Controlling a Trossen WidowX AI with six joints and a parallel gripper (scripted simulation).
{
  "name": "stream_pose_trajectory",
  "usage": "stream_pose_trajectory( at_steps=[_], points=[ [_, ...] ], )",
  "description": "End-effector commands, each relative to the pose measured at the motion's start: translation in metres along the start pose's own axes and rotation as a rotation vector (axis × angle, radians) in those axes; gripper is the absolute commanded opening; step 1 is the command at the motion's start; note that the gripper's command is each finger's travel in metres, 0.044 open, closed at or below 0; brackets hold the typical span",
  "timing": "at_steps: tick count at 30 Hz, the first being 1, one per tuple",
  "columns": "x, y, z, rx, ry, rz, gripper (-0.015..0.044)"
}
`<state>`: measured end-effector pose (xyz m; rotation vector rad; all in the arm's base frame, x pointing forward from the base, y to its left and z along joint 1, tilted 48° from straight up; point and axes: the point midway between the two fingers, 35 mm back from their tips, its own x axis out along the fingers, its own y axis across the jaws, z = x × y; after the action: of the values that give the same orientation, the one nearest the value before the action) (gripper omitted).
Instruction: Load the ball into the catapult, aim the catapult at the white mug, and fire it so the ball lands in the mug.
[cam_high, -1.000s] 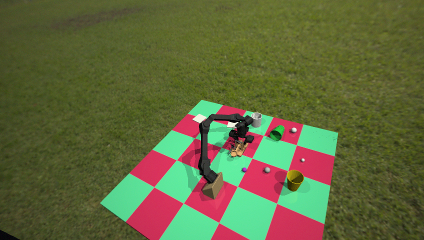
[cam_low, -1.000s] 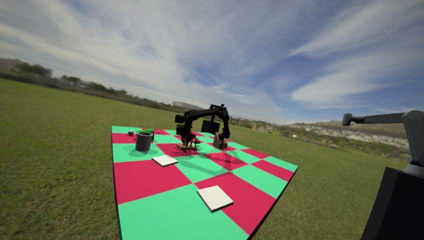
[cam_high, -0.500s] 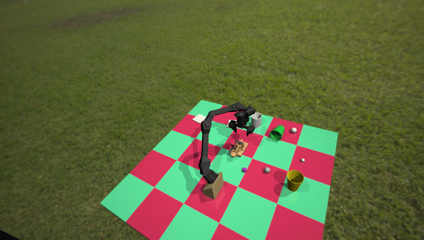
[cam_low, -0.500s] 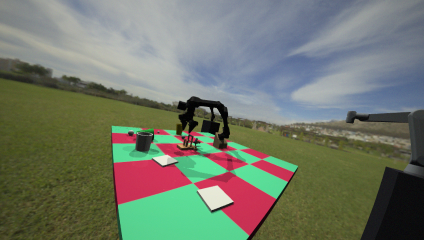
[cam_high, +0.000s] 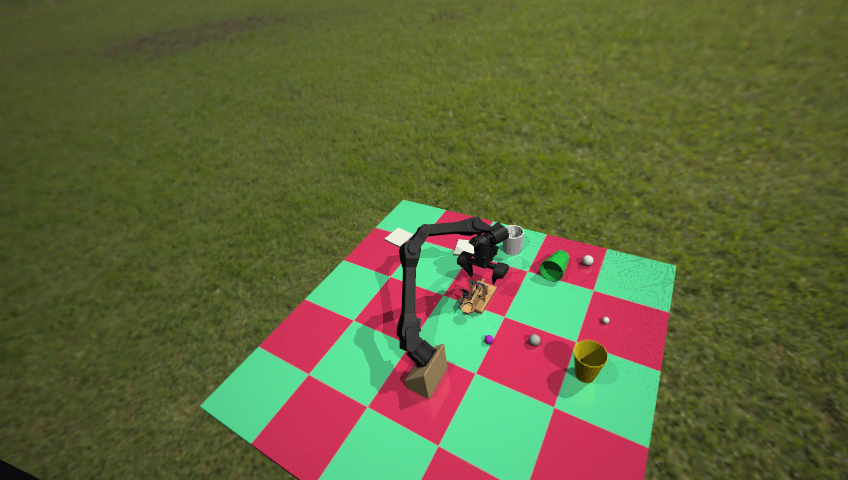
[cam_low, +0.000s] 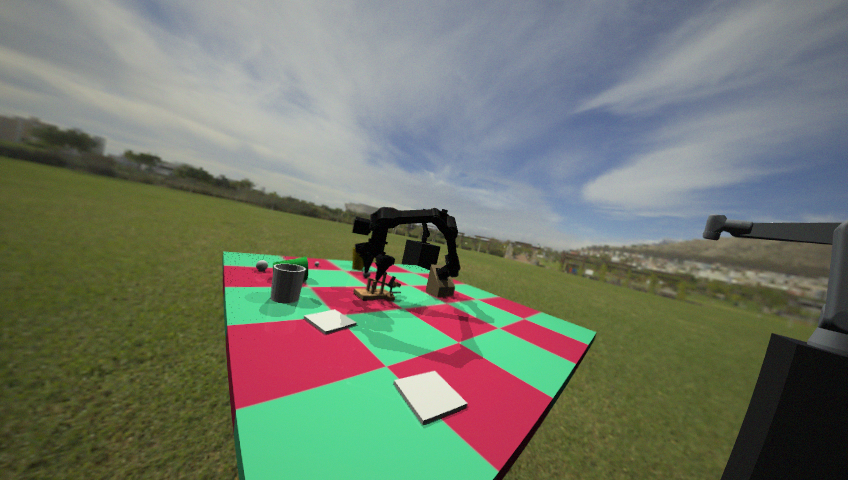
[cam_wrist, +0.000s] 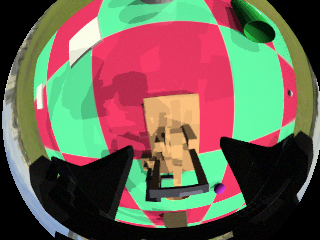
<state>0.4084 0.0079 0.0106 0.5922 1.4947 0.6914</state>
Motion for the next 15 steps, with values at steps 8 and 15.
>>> stream_pose_trajectory(
  at_steps=[8,15],
  points=[
    [0.012,0.000,0.002,0.003,-0.014,0.001,0.0440],
    [0.024,0.000,0.003,0.003,-0.014,0.001,0.0440]
  ],
)
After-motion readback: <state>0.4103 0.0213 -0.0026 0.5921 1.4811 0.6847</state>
